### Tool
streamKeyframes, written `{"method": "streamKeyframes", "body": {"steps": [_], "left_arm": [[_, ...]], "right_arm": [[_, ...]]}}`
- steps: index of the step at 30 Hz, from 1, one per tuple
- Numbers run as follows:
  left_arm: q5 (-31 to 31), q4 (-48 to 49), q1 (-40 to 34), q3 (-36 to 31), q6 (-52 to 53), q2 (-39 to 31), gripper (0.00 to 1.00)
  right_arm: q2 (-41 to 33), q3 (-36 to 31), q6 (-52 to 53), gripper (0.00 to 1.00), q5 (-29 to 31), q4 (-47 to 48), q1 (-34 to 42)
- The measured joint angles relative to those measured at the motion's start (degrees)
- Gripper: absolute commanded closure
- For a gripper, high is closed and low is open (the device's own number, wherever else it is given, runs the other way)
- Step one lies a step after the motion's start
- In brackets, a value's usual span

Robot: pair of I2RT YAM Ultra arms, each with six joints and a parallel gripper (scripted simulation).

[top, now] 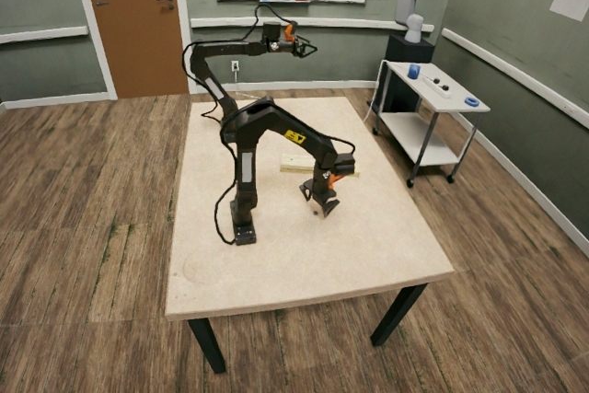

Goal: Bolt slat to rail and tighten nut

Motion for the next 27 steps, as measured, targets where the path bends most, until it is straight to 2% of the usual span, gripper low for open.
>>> {"method": "streamKeyframes", "body": {"steps": [27], "left_arm": [[0.0, 0.0, 0.0, 0.0, 0.0, 0.0, 0.00]], "right_arm": [[1.6, -2.3, 0.0, 0.00, 0.0, 3.9, 0.0]]}}
